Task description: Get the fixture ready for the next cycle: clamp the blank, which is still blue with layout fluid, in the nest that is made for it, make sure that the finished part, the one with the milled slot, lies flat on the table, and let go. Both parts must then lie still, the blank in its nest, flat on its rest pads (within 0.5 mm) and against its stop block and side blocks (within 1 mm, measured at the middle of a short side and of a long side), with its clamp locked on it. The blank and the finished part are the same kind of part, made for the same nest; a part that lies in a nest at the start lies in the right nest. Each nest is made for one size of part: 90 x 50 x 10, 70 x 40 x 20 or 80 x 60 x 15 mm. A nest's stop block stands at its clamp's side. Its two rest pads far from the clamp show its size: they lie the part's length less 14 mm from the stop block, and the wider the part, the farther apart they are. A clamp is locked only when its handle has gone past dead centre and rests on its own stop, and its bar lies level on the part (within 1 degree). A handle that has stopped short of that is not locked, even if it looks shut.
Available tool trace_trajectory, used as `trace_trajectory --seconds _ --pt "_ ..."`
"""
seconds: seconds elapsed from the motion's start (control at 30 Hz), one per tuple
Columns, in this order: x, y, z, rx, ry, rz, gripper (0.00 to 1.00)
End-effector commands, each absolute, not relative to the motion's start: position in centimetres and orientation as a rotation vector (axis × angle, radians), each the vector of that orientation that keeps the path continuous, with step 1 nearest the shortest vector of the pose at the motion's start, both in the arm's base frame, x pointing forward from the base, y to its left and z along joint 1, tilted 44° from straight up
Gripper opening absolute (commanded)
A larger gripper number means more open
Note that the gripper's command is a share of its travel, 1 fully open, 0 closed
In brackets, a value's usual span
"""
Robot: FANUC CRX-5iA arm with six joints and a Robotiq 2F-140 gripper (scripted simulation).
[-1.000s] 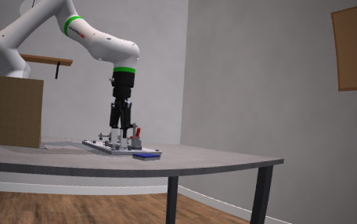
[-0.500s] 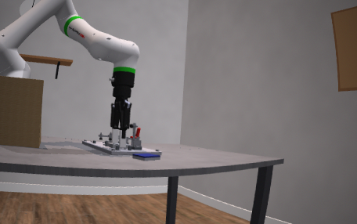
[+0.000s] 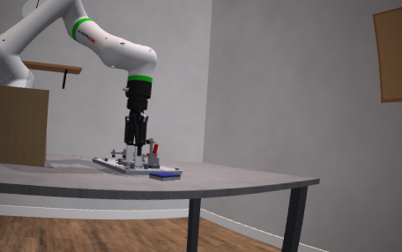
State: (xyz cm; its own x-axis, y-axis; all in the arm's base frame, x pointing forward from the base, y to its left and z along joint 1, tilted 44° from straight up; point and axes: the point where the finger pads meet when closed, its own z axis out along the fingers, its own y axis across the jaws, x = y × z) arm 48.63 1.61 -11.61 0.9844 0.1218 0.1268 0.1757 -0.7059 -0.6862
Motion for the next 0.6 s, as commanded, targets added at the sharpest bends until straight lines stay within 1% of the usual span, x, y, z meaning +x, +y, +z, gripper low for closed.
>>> trace_trajectory --seconds 0.0,0.57 --pt "48.62 1.60 -11.62 -2.362 -0.206 -0.092 0.00" --pt "48.62 1.42 -11.43 -2.362 -0.206 -0.092 0.00"
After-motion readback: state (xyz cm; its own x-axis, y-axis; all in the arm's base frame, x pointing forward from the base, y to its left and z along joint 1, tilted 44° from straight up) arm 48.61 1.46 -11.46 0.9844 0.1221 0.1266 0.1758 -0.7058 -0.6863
